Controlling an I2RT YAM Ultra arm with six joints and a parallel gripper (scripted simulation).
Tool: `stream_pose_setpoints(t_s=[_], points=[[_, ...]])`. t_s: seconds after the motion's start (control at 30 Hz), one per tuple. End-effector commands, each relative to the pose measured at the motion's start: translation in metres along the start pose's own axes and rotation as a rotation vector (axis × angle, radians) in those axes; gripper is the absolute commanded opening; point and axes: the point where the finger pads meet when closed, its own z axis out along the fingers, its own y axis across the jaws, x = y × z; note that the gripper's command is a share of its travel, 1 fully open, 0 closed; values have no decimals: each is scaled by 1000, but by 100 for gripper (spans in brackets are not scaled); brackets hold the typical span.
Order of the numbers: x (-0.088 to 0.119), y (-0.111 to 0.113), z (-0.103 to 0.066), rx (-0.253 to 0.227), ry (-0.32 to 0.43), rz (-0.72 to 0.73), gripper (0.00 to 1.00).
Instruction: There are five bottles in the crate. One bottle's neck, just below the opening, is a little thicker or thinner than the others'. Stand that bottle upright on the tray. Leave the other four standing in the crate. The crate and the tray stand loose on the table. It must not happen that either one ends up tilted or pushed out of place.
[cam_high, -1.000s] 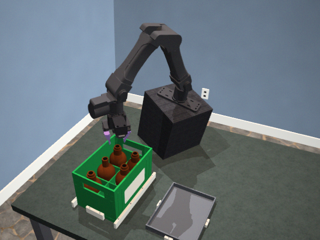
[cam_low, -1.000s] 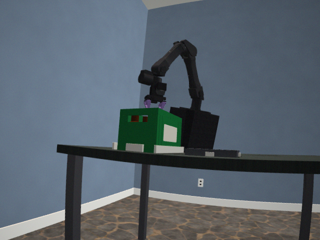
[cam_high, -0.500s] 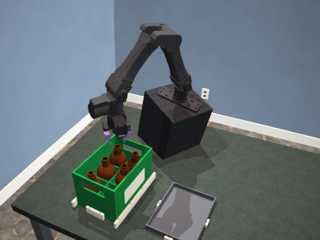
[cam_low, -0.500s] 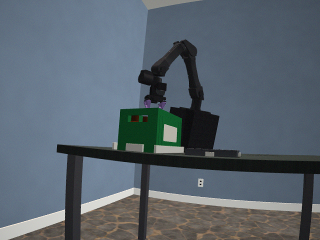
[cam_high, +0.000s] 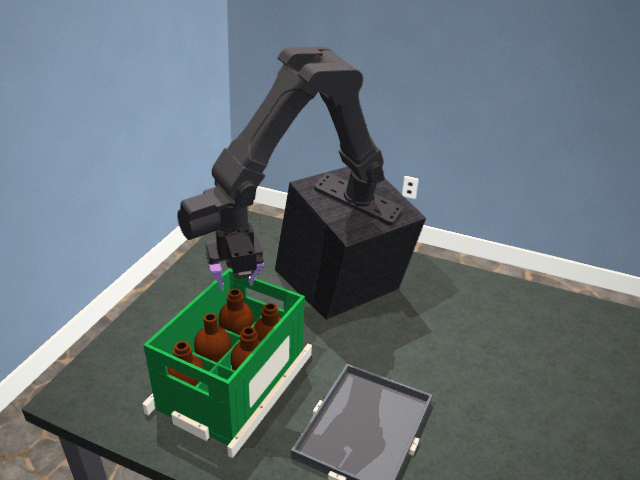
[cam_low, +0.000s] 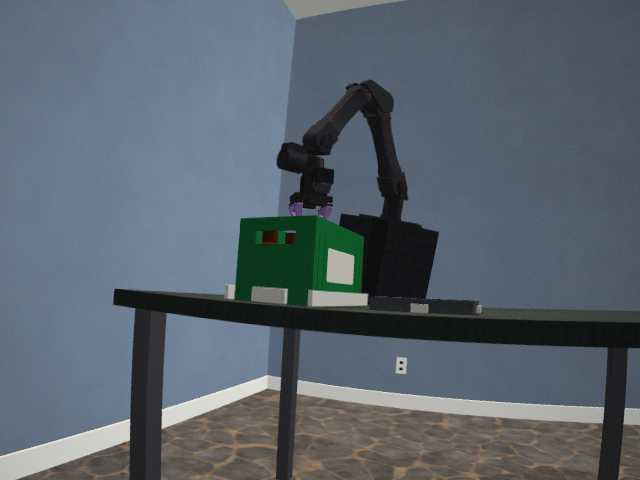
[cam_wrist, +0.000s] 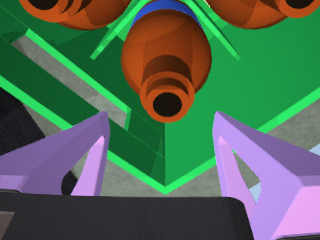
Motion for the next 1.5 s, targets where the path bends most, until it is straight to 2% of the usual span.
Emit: stream_pose_setpoints(t_s=[0.0,0.2,0.23,0.67,0.73,0.77,0.87,0.97,1.03,1.2,1.33,1.47], points=[[0,5,9,-11,-10,8,61],[0,1,9,2,-15,12,61],[2,4,13,-10,-11,14,61],[-1,7,29,-13,-10,3,61],[-1,7,29,-13,-10,3,61],[-3,-1,18,22,-23,4,61],[1,6,33,-11,-10,10,61],[-1,6,36,-12,-10,5,61],[-3,4,33,1,-15,2,61],[0,6,39,-11,-10,9,61],[-3,2,33,10,-18,1,61],[-2,4,37,-1,-14,2,61]])
